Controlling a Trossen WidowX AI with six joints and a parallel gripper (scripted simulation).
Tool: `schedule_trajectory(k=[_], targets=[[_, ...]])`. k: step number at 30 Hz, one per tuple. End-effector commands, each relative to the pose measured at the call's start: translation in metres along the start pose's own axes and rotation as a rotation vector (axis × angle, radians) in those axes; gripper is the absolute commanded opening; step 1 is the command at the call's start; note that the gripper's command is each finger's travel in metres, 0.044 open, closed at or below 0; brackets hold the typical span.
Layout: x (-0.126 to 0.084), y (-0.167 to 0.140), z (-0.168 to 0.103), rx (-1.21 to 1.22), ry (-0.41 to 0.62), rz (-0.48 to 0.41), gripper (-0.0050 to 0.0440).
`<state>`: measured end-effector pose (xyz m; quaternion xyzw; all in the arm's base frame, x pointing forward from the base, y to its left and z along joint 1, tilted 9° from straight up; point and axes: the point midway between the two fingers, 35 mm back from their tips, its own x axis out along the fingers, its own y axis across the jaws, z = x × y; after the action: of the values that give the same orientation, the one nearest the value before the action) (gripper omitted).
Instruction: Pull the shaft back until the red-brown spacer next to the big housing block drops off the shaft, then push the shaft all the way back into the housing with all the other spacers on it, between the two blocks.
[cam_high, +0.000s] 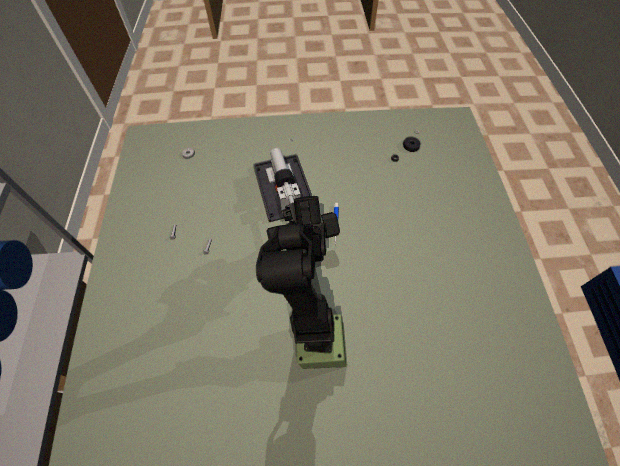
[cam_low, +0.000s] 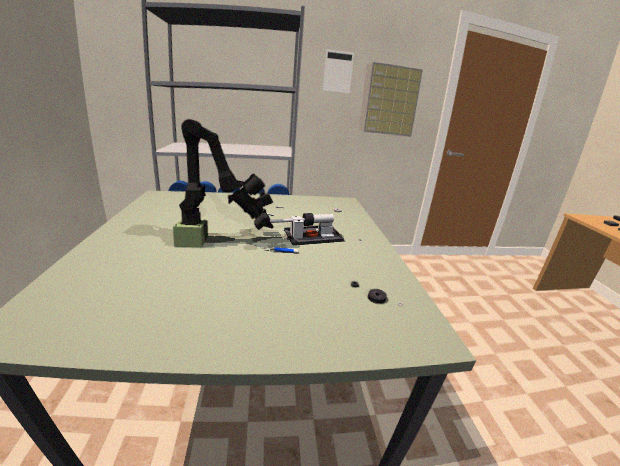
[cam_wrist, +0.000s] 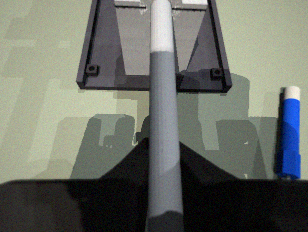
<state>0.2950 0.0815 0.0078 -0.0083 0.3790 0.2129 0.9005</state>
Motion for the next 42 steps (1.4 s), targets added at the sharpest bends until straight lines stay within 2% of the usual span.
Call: schedule_trajectory(k=[1, 42], targets=[[0.0009, -0.0015, 0.0165, -0.006, -0.039, -0.003, -0.0050], [0.0082, -0.0013, 0.0245, -0.006, -0.039, -0.004, -0.0050]])
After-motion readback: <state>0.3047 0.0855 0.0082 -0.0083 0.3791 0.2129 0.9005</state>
